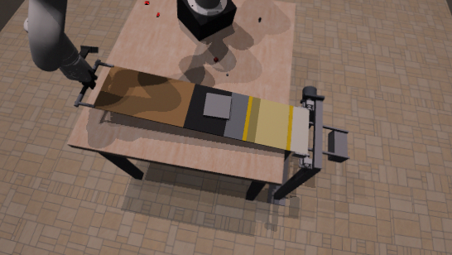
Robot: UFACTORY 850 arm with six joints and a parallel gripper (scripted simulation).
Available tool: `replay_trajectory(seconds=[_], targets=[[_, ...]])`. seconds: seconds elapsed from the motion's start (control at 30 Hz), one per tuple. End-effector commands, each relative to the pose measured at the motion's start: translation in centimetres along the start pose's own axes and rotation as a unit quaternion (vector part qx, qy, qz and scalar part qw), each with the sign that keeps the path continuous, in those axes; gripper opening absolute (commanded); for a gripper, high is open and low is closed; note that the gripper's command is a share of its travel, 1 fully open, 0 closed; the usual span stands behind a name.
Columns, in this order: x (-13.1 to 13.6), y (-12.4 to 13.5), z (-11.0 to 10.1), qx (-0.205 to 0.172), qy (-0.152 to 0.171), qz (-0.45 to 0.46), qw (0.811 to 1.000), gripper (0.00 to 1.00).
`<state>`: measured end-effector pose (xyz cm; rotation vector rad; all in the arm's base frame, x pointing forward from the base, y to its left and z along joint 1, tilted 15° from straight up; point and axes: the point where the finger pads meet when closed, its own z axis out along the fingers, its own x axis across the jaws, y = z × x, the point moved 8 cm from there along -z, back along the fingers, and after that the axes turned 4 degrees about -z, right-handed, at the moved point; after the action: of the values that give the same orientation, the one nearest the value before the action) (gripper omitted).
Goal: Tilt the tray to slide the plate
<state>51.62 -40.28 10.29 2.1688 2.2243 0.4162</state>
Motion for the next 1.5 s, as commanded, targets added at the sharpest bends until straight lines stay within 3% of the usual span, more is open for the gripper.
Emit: replay_trajectory(seconds=[0.0,0.13,0.3,0.33,0.37,0.47,0.53,1.27,1.43,1.47], targets=[[-0.1,0.1,0.0,-0.001,-0.001,0.0,1.0,0.0],[-0.1,0.1,0.0,-0.001,-0.001,0.0,1.0,0.0],[1.2,0.2,-7.3,-0.001,-0.001,0.0,1.0,0.0],[1.3,0.2,-7.8,-0.001,-0.001,0.0,1.0,0.0],[1.2,0.2,-7.3,-0.001,-0.001,0.0,1.0,0.0],[0.3,0.1,-2.4,-0.001,-0.001,0.0,1.0,0.0],[0.0,0.1,-0.6,-0.001,-0.001,0.0,1.0,0.0],[-0.1,0.1,0.2,-0.001,-0.001,0.0,1.0,0.0],[1.2,0.2,-7.3,-0.001,-0.001,0.0,1.0,0.0],[1.3,0.2,-7.8,-0.001,-0.001,0.0,1.0,0.0]])
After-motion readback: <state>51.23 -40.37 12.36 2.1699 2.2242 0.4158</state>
